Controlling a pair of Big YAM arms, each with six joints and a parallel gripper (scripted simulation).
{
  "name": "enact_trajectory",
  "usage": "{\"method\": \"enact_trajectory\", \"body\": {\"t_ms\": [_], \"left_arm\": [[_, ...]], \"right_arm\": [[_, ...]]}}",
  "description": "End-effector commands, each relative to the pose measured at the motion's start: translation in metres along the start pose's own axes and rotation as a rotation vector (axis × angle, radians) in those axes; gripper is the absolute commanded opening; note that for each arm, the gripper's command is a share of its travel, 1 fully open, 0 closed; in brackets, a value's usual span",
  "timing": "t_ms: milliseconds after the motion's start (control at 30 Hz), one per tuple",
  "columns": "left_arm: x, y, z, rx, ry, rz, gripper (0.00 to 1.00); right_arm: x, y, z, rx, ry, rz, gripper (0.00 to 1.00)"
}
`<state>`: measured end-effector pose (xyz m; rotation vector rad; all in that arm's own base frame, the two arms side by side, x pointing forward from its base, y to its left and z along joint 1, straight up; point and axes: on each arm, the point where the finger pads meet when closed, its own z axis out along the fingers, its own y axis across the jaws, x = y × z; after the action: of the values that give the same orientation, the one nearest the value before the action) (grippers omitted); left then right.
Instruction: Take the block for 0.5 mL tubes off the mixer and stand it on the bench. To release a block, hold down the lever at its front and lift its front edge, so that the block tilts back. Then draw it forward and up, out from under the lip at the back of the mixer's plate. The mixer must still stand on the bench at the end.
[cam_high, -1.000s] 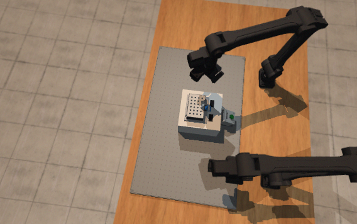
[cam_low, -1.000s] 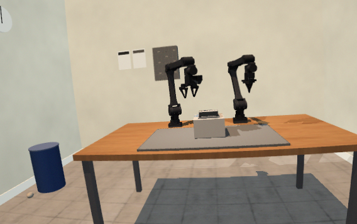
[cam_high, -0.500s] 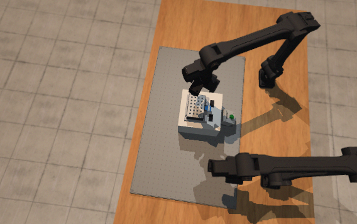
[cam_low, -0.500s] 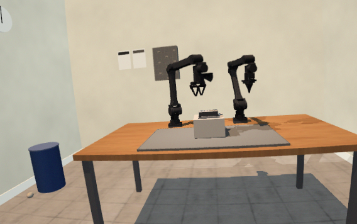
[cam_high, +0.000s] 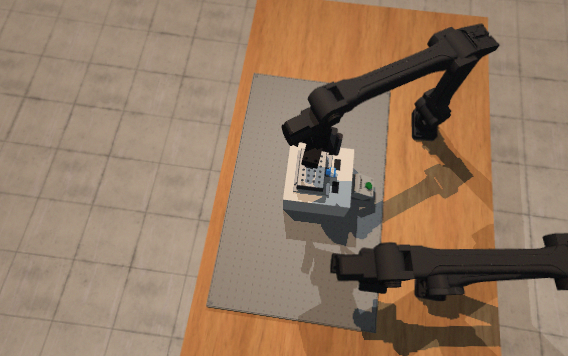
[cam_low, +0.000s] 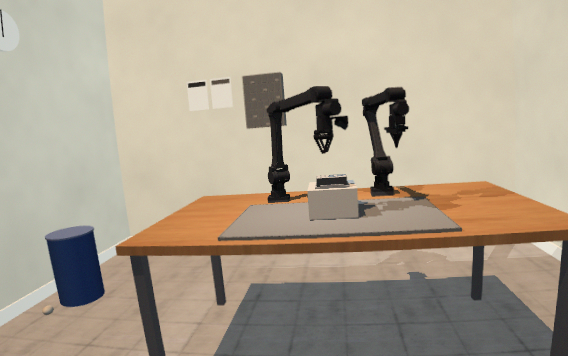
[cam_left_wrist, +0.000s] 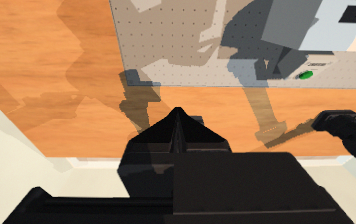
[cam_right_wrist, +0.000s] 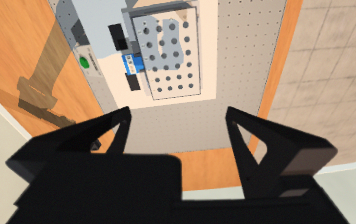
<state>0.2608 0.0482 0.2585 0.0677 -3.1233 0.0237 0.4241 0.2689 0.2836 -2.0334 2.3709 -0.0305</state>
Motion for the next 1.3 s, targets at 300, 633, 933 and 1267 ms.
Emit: {"method": "enact_trajectory", "body": {"t_ms": [300, 633, 933, 1267], "left_arm": [[-0.013, 0.005, -0.017, -0.005, -0.049, -0.019, 0.0], [-0.004, 0.003, -0.001, 0.001, -0.008, -0.018, 0.0], [-0.002, 0.003, 0.002, 0.002, 0.002, -0.017, 0.0], [-0.009, 0.004, -0.01, -0.003, -0.03, -0.015, 0.0]], "right_arm": [[0.008, -0.013, 0.035, 0.051, -0.043, -0.202, 1.0], [0.007, 0.005, 0.061, 0.027, -0.015, -0.173, 1.0], [0.005, 0.005, 0.069, 0.034, -0.021, -0.155, 1.0], [0.015, -0.006, 0.083, 0.015, -0.006, -0.106, 1.0]]}}
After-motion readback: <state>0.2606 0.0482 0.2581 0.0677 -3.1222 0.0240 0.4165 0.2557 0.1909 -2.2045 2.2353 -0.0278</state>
